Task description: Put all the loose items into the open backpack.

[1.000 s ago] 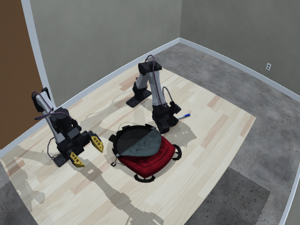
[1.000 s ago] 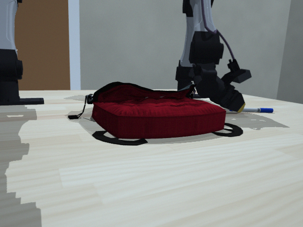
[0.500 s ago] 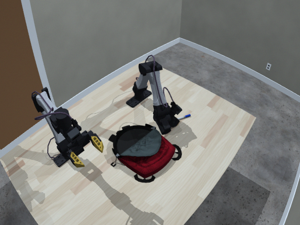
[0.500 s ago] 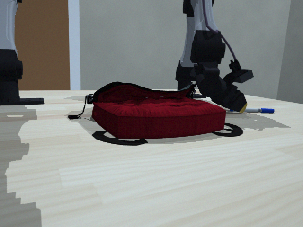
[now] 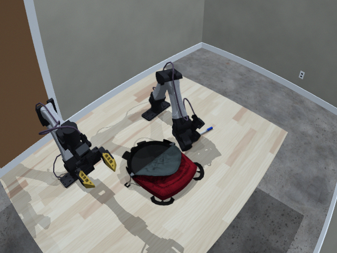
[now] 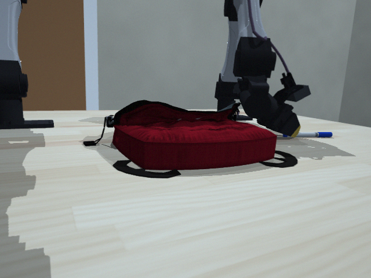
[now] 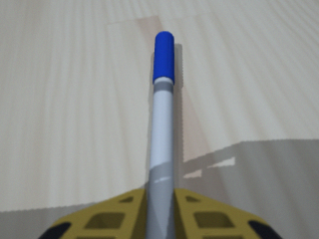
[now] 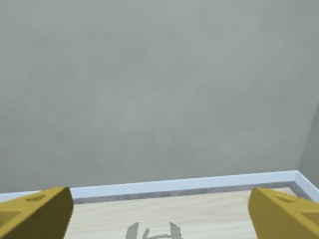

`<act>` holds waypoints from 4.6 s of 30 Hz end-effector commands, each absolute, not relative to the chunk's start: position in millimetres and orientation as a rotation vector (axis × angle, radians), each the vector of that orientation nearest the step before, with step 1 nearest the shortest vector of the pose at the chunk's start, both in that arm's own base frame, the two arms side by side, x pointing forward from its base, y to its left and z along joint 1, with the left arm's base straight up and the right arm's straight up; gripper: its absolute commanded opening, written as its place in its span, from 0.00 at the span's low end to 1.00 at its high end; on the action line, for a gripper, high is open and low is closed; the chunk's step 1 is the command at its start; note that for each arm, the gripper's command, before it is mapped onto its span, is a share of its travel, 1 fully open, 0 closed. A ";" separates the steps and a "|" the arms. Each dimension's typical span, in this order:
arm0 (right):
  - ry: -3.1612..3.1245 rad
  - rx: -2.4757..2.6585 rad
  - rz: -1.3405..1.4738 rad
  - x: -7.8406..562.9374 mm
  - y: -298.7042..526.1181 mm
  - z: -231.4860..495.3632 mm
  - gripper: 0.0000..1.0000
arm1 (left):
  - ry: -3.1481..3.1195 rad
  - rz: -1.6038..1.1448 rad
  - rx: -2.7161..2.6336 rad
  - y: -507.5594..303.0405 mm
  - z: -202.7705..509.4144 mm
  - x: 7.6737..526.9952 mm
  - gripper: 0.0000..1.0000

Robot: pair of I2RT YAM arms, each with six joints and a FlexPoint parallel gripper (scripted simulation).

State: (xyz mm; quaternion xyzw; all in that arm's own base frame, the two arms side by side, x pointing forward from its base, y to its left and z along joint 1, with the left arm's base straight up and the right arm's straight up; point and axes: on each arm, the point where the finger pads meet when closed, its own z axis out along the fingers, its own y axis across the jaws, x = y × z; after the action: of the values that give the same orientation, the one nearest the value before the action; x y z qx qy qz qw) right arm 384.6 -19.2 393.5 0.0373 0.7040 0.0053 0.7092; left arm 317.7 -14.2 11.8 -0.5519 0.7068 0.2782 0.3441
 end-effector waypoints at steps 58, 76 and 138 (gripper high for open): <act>1.542 0.076 0.013 384.1 -20.0 401.3 0.90 | 1.898 0.636 -1.304 -27.9 136.3 313.7 0.06; 1.540 0.076 0.012 384.1 -20.0 401.9 0.90 | 2.161 0.321 -0.670 -97.6 131.8 286.9 0.06; 1.532 0.075 0.012 384.0 -20.0 404.0 0.90 | 1.767 -0.757 1.530 -336.3 134.9 202.1 0.06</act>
State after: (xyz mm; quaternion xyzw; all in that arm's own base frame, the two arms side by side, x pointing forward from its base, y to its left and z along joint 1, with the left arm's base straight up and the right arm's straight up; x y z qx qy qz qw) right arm 384.5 -19.2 397.8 0.0369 0.6976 0.0053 0.7155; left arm 212.3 -326.0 129.4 0.5549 0.7065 -0.2726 0.3444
